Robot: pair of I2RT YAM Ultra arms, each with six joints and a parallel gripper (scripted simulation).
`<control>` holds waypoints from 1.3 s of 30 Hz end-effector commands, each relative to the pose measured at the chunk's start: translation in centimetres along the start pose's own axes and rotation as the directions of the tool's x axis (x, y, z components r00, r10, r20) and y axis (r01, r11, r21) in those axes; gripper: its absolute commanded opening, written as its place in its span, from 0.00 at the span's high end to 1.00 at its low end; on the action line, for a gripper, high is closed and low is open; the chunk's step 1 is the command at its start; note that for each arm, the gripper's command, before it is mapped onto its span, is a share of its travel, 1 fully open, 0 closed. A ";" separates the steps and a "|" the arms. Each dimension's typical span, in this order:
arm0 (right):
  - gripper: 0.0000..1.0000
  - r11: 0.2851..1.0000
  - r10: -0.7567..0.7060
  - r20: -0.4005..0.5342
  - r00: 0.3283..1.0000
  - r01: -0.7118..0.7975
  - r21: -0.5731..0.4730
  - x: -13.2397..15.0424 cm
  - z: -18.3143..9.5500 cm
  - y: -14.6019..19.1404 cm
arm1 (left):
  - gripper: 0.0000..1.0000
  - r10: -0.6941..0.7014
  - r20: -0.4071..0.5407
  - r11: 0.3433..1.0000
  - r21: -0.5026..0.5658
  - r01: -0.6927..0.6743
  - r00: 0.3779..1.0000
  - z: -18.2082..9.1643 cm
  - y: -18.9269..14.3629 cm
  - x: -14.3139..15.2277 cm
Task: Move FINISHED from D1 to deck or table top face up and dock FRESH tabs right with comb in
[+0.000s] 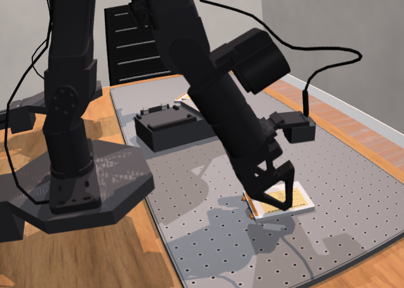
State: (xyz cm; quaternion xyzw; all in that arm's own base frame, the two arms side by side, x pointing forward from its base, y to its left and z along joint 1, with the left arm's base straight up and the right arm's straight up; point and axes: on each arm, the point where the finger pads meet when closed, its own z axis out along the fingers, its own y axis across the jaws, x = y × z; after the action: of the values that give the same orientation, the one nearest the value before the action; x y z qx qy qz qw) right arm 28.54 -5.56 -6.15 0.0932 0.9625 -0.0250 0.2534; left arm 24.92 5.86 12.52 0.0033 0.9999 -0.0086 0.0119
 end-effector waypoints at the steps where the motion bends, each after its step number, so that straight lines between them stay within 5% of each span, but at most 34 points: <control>1: 0.02 1.000 0.000 0.019 1.000 0.000 0.000 -0.8 -0.1 0.0 | 0.00 -0.001 0.025 1.000 0.001 0.001 1.000 -0.7 0.0 0.2; 39: 0.02 1.000 0.000 0.033 0.999 0.000 0.000 -1.7 -0.3 0.0 | 0.00 -0.001 0.025 1.000 0.001 0.001 1.000 -0.7 0.0 0.2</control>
State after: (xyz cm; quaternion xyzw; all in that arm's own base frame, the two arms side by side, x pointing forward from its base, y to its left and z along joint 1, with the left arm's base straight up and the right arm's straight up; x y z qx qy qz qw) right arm 28.36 -5.53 -6.25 0.0933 0.9636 -0.0246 0.2494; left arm 24.92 5.86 12.52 0.0033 0.9999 -0.0086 0.0119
